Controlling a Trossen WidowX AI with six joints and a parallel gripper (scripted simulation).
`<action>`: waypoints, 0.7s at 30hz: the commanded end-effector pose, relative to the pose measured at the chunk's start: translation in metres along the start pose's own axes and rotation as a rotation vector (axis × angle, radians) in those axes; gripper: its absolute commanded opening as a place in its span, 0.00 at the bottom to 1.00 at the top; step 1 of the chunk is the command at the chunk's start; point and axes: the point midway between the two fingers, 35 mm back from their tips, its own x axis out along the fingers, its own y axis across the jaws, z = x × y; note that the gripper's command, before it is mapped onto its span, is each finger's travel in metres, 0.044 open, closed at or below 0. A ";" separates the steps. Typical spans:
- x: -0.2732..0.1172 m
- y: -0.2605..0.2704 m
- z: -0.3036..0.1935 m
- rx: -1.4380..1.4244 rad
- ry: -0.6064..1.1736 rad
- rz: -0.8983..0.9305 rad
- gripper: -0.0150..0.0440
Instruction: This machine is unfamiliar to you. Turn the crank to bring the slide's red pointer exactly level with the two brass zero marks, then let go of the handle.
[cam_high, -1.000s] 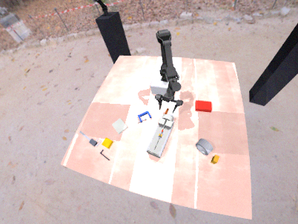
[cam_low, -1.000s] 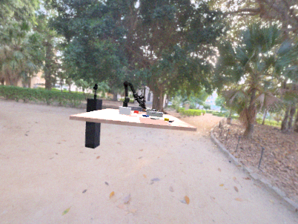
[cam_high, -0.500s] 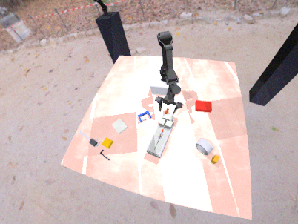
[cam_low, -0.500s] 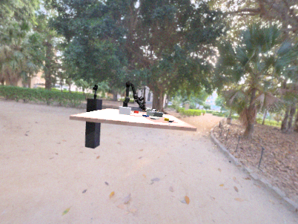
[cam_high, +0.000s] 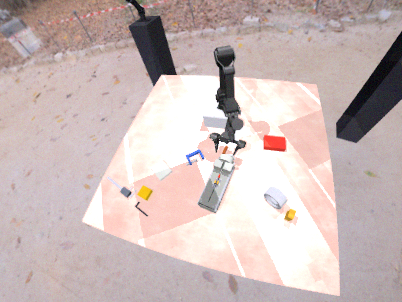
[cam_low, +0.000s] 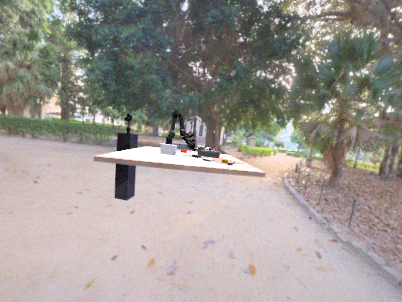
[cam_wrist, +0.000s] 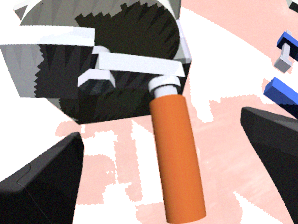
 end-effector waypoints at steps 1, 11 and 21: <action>0.002 -0.002 -0.004 0.002 0.001 -0.004 1.00; 0.002 -0.002 -0.004 0.002 0.001 -0.004 0.60; 0.002 -0.002 -0.004 0.002 0.001 -0.004 0.25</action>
